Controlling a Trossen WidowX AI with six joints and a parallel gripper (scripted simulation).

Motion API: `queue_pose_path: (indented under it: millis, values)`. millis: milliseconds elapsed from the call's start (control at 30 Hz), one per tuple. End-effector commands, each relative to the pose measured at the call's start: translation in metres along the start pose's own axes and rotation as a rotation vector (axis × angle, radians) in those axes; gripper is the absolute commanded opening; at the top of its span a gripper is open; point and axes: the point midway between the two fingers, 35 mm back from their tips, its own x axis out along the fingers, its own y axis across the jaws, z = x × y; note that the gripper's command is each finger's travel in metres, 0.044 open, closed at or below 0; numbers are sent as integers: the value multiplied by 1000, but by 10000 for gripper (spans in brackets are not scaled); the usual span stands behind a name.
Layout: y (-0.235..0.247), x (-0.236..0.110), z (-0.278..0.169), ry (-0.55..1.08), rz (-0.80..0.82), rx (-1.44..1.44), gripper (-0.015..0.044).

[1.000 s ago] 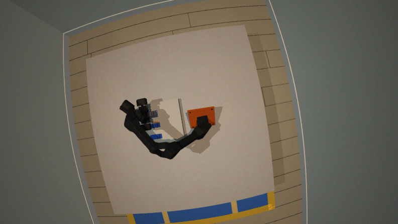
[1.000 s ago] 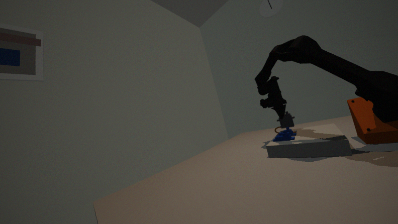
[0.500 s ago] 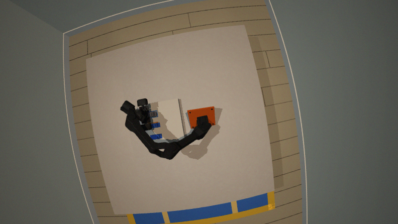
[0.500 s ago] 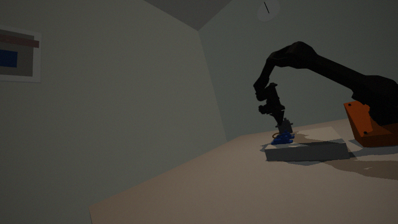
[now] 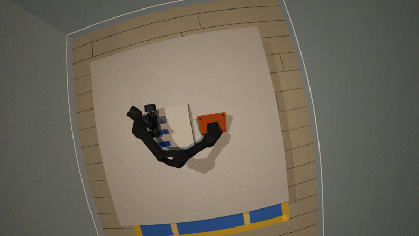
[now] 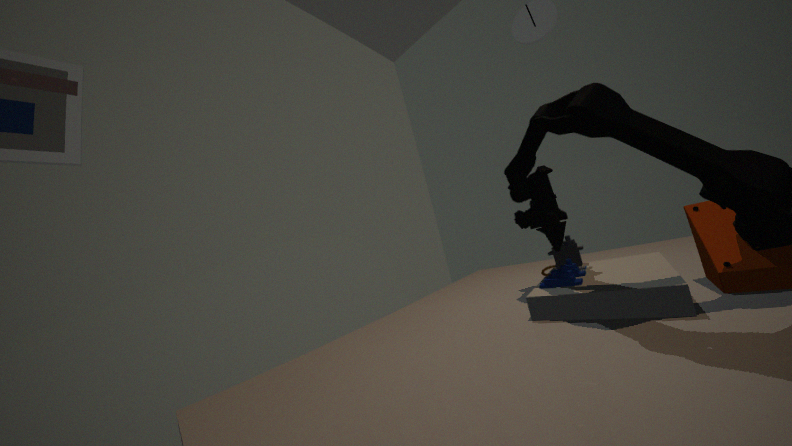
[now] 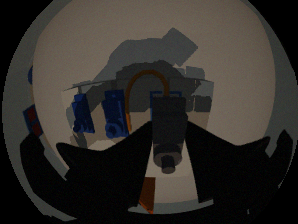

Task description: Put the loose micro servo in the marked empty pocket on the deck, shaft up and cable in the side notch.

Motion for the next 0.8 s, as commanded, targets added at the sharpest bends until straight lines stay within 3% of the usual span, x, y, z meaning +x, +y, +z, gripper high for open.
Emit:
queue_pose_path:
  millis: [0, 767]
  values:
    - [-1, -1, 1, -7, 1, 6, 0]
    - [-1, 22, 1, -8, 2, 6, 0]
